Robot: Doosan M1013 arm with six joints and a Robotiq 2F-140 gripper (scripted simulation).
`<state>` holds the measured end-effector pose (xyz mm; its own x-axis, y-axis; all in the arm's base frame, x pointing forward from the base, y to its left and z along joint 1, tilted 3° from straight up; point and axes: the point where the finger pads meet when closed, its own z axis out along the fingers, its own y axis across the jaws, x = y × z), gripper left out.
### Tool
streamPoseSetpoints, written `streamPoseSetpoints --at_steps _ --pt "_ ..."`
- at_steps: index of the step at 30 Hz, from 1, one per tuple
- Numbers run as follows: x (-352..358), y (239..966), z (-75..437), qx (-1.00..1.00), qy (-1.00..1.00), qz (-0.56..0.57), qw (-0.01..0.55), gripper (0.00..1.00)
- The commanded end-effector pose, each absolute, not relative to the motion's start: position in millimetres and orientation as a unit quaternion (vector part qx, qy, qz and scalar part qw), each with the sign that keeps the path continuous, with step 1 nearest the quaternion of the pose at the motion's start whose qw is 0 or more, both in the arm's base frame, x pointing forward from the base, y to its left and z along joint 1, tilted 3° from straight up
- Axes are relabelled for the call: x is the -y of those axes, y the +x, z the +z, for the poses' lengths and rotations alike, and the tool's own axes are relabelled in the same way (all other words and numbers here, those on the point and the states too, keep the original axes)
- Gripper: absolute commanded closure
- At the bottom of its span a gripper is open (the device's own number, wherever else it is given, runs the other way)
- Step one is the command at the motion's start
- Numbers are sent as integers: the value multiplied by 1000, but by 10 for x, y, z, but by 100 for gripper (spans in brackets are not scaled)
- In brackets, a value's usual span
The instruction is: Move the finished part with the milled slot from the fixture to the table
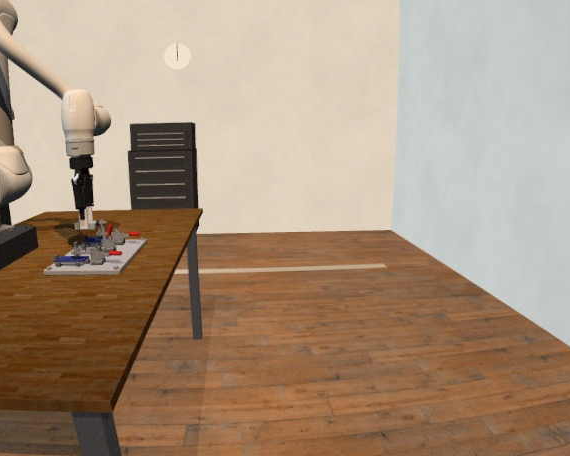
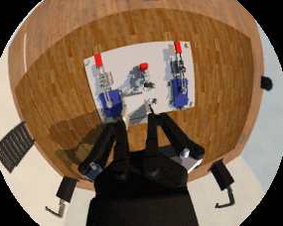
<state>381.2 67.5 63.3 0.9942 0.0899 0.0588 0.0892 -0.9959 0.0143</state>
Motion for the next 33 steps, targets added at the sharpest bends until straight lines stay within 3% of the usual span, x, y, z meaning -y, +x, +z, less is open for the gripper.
streamPoseSetpoints --at_steps 1,33 --pt "-794 3832 650 -44 999 30 6 100" --pt "-1994 3723 628 -44 999 29 6 100"
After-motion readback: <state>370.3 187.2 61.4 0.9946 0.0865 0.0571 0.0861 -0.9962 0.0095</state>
